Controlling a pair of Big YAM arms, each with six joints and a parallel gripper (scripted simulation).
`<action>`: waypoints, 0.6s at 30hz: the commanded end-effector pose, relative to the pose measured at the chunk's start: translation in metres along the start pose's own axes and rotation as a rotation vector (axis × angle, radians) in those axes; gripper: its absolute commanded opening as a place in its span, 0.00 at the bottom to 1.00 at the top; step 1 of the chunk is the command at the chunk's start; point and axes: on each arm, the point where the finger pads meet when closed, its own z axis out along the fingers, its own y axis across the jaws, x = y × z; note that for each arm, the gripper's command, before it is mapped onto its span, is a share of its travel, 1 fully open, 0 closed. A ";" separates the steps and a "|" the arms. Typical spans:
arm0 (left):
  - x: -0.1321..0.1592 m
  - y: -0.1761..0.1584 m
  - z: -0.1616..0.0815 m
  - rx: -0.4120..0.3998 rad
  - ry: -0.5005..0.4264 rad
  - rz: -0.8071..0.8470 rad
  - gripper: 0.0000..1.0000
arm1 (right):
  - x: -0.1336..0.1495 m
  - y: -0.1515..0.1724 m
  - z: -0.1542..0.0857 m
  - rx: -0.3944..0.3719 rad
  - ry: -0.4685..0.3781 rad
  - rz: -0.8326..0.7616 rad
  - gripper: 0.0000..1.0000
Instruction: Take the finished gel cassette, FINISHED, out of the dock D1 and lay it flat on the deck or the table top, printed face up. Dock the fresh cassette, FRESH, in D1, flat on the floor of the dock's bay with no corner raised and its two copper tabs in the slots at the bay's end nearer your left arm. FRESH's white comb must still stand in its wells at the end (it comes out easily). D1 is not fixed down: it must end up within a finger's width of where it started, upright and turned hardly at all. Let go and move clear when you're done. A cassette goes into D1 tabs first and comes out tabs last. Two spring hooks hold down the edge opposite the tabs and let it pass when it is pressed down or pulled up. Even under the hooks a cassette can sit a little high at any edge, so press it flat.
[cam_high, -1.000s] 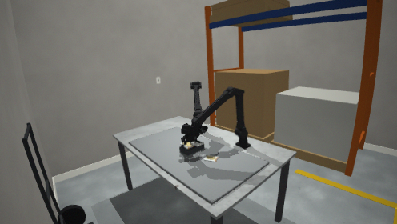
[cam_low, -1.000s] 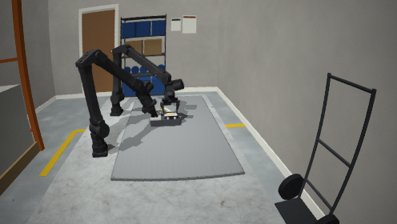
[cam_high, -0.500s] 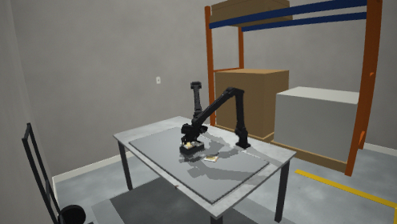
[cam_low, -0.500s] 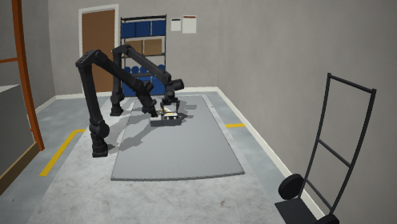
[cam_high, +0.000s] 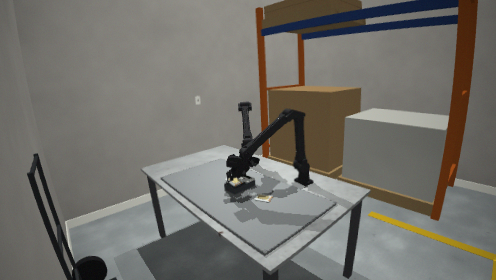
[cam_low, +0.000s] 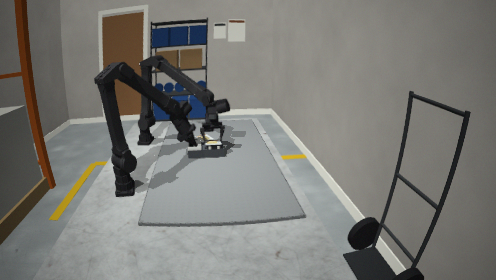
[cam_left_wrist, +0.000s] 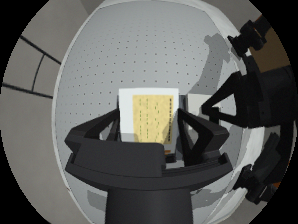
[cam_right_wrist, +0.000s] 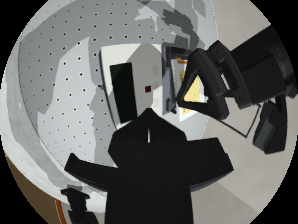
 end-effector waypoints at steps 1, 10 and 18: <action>-0.025 0.018 -0.010 -0.027 -0.022 0.027 0.00 | 0.028 0.042 0.033 -0.096 0.079 -0.041 0.00; -0.025 0.018 -0.010 -0.027 -0.022 0.027 0.00 | 0.028 0.042 0.033 -0.096 0.079 -0.041 0.00; -0.028 0.018 -0.013 -0.029 -0.023 0.028 0.00 | 0.028 0.042 0.033 -0.096 0.079 -0.041 0.00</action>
